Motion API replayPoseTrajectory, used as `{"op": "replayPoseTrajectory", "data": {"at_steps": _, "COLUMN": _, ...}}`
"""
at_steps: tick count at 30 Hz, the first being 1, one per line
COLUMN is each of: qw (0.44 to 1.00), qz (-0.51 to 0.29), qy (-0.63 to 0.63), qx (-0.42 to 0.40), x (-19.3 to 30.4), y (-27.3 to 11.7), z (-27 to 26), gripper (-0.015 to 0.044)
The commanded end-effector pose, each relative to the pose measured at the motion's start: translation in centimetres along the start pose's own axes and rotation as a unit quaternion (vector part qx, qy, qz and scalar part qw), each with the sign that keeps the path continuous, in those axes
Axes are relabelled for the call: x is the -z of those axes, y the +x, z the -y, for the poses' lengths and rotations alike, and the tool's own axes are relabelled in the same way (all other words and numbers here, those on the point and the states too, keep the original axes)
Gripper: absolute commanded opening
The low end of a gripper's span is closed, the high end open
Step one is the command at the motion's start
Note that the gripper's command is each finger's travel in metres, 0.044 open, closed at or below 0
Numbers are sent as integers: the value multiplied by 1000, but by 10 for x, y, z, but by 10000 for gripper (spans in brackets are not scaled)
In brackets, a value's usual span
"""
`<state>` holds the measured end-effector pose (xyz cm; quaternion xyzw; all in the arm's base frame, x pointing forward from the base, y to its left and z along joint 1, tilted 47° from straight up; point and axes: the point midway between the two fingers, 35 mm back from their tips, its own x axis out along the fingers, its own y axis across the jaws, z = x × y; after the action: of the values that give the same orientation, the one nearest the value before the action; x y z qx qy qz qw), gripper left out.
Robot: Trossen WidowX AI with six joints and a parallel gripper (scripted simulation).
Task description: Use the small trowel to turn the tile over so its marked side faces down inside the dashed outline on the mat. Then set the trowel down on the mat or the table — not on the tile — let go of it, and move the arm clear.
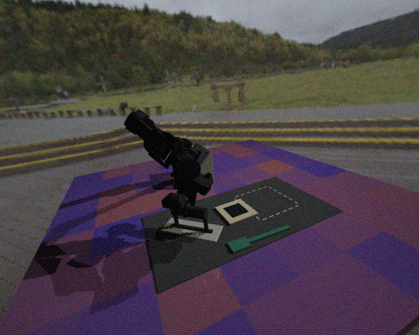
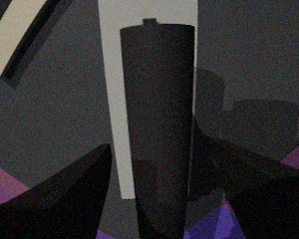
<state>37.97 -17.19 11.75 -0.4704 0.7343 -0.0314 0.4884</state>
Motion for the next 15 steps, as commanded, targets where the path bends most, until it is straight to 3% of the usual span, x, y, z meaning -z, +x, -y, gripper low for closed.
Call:
{"op": "replayPoseTrajectory", "data": {"at_steps": 1, "qw": 1000, "qz": -2, "qy": -2, "qx": -1, "x": 1, "y": 5, "z": -1, "gripper": 270}}
{"op": "replayPoseTrajectory", "data": {"at_steps": 6, "qw": 1000, "qz": -2, "qy": -2, "qx": -1, "x": 1, "y": 5, "z": -1, "gripper": 139}}
{"op": "replayPoseTrajectory", "data": {"at_steps": 15, "qw": 1000, "qz": -2, "qy": -2, "qx": -1, "x": 1, "y": 5, "z": -1, "gripper": 130}}
